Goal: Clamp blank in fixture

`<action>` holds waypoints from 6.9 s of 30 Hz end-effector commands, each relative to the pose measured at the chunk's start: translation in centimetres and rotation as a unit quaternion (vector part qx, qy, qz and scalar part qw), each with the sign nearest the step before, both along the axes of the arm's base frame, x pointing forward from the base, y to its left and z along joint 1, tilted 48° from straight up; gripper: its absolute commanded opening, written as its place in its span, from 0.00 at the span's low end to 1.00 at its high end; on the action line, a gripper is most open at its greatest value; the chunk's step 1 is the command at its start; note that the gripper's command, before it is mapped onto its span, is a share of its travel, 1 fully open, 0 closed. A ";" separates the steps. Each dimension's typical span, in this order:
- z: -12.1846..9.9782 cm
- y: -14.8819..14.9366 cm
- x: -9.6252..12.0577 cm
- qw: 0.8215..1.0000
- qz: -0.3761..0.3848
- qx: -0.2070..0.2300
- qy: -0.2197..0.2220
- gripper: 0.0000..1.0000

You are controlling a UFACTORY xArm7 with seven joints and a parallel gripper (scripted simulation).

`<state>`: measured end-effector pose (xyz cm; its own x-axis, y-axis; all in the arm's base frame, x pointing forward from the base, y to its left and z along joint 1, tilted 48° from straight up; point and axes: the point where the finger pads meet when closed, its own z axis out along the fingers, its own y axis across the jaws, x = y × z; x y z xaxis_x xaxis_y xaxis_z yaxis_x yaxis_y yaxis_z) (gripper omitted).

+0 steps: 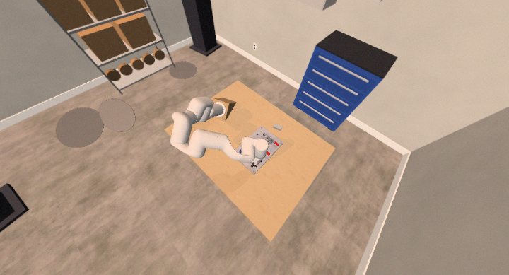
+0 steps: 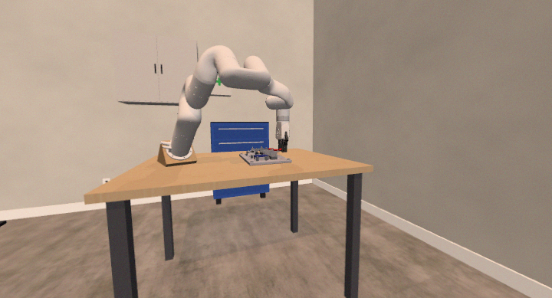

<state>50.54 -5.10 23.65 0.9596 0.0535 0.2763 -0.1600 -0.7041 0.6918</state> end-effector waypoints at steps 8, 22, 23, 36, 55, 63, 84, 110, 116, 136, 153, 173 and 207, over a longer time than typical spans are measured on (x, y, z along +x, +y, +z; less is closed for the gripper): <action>2.2 2.4 -0.6 1.000 0.003 0.001 -0.003 0.47; 2.2 2.5 -0.6 1.000 0.003 0.001 -0.003 0.00; 2.2 2.5 -0.6 1.000 0.003 0.001 -0.003 0.00; 2.2 2.5 -0.6 1.000 0.003 0.001 -0.003 0.00; 2.2 2.5 -0.6 1.000 0.003 0.001 -0.003 0.00; 2.2 2.4 -0.7 1.000 0.003 0.001 -0.003 0.00; 2.3 2.6 -0.9 1.000 0.003 0.001 -0.003 0.00; 2.6 2.9 -1.0 1.000 0.003 0.001 -0.003 0.00; 2.4 2.7 -0.8 1.000 0.003 0.001 -0.003 0.00; 2.2 2.5 -0.7 1.000 0.003 0.001 -0.003 0.00; 2.1 2.4 -0.7 1.000 0.003 0.001 -0.003 0.00; 2.0 2.2 -0.6 1.000 0.003 0.001 -0.003 0.00; 1.7 2.0 -0.6 1.000 0.003 0.001 -0.003 0.00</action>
